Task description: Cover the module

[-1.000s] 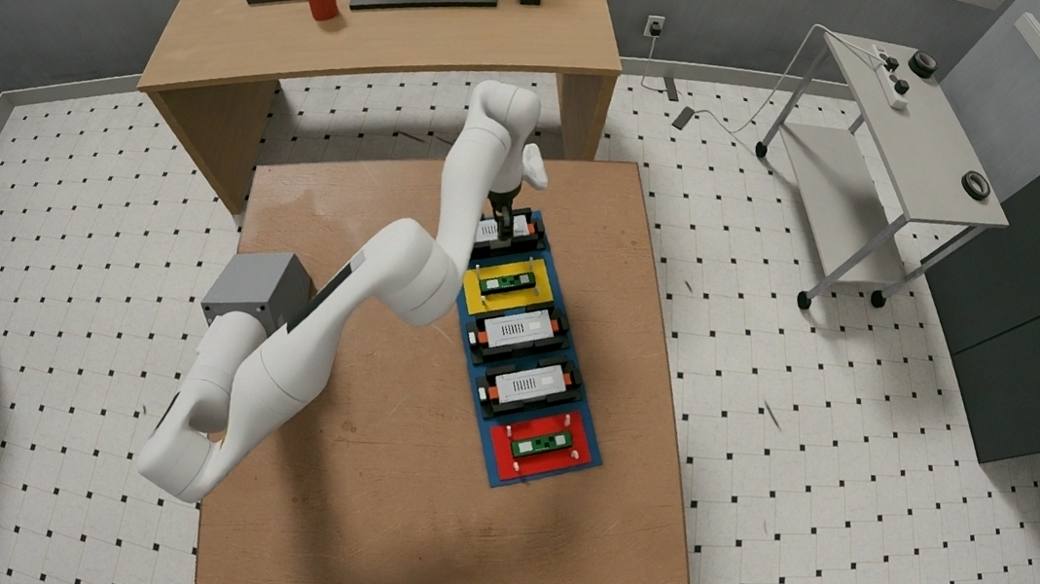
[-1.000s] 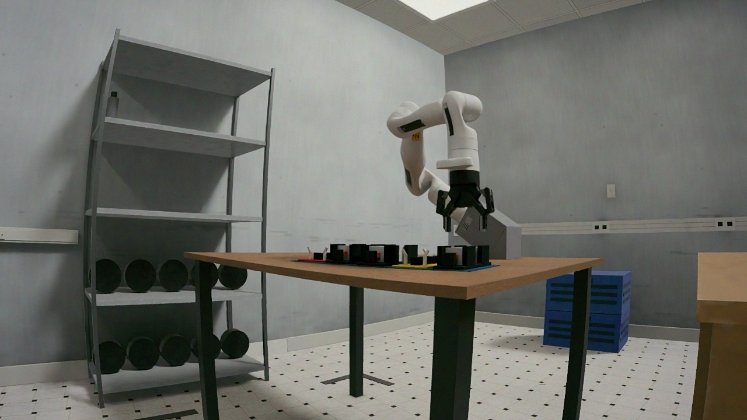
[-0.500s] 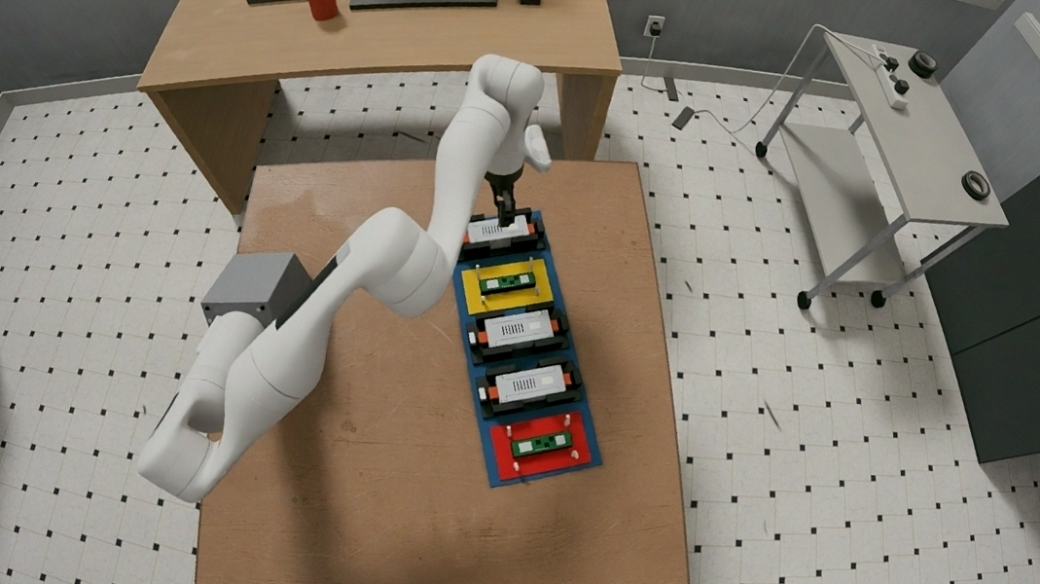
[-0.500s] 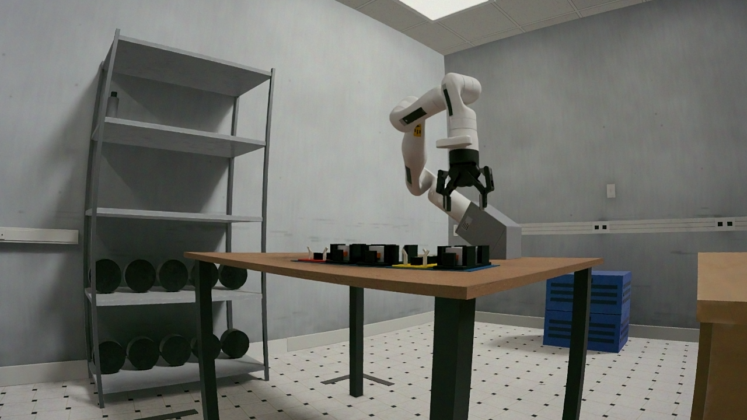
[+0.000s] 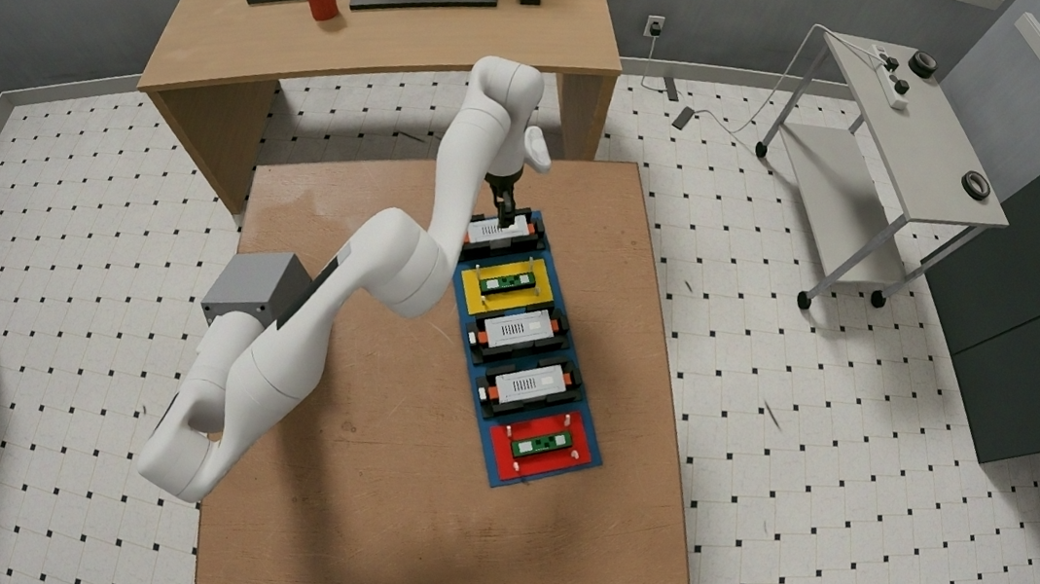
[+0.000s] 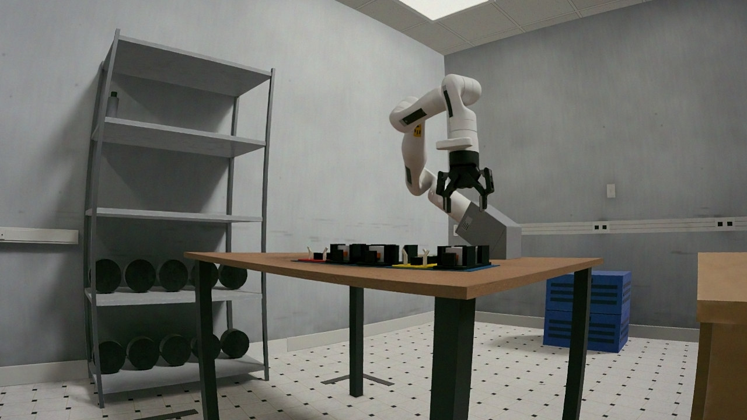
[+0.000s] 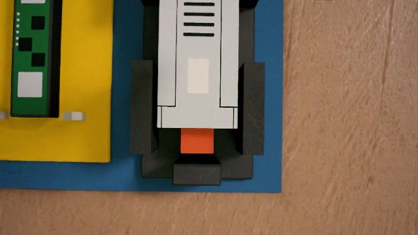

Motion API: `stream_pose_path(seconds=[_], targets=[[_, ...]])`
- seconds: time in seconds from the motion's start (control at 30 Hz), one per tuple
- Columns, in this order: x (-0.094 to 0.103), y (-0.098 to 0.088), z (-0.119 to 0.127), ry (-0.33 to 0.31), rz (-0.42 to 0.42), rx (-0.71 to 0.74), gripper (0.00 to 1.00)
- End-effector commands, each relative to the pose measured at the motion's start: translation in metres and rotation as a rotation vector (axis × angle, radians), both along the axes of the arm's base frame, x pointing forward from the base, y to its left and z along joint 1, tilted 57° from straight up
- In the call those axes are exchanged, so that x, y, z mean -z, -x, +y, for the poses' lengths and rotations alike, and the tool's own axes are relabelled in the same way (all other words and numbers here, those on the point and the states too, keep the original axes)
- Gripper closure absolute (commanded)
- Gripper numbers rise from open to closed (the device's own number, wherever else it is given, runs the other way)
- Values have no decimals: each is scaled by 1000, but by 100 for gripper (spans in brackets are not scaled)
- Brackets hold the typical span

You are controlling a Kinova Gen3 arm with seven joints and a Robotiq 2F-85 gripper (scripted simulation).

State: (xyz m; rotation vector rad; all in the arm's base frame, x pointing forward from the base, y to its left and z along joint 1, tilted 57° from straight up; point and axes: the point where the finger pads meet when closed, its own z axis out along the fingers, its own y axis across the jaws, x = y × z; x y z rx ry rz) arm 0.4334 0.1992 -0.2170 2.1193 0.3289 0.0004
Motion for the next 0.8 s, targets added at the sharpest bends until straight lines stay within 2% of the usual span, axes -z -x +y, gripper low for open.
stream_pose_path(seconds=[0.0, 0.77], targets=[[0, 0, 0, -2, -1, -1, 0], [3, -1, -3, -2, -1, -1, 0]])
